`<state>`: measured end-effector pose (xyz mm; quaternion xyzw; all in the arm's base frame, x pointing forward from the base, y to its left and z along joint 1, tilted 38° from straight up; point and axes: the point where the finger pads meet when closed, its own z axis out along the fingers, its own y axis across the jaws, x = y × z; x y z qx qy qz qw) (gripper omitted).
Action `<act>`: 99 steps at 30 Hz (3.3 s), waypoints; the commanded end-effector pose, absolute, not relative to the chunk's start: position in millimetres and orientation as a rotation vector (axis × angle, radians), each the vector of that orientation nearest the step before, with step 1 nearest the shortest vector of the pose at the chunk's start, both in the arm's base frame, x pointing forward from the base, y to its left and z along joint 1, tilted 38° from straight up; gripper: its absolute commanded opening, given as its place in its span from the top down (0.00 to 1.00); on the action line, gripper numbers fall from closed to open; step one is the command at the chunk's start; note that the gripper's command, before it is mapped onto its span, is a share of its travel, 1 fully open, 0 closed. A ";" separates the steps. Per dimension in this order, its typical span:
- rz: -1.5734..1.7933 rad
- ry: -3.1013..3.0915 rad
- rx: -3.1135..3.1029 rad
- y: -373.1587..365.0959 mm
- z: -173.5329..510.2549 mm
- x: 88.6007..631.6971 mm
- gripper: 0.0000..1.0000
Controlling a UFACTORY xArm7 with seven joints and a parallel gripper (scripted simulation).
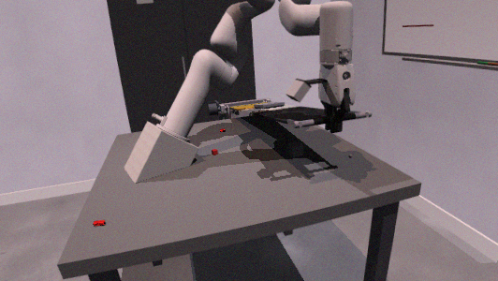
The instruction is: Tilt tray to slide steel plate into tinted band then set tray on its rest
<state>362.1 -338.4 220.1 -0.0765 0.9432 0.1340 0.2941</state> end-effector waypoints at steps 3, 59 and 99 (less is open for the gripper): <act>0.349 2.510 -0.201 -340.9 222.9 361.0 1.00; 0.349 2.510 -0.201 -341.7 227.8 357.6 1.00; 0.349 2.510 -0.201 -341.9 229.0 356.7 1.00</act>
